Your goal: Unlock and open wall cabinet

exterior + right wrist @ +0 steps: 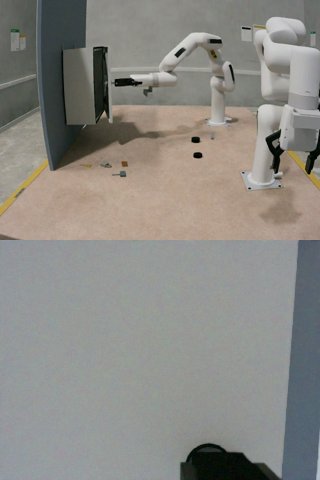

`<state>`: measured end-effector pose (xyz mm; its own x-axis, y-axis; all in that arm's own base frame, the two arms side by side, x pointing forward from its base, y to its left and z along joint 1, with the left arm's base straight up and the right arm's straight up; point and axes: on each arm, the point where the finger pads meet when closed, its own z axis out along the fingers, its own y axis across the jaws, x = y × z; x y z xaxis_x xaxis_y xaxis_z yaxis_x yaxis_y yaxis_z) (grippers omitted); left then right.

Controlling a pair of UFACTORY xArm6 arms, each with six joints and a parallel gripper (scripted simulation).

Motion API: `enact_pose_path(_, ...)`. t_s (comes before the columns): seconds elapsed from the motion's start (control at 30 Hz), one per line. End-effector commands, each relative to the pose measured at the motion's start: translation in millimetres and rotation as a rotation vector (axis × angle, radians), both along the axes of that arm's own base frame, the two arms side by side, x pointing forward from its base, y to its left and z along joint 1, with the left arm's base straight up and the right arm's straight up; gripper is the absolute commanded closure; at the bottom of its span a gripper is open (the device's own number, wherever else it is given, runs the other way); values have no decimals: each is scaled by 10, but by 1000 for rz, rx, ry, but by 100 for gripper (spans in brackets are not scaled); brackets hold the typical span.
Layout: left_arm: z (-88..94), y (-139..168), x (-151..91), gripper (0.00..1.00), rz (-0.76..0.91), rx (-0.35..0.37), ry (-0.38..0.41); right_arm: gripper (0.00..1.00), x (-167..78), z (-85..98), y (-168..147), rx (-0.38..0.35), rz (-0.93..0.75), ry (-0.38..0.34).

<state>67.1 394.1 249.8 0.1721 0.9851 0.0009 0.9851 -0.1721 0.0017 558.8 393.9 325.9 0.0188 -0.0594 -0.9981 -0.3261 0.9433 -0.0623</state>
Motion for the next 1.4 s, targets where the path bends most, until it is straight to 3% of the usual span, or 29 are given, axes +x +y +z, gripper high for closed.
enact_pose_path(0.0, 10, 5, 1, 0, 0, 3, -1, 100, -3, 19, -6, 4, 5, -4)
enact_pose_path(1.37, 10, 5, 1, 0, 0, 3, -1, 100, -293, 18, -246, 3, 170, -4)
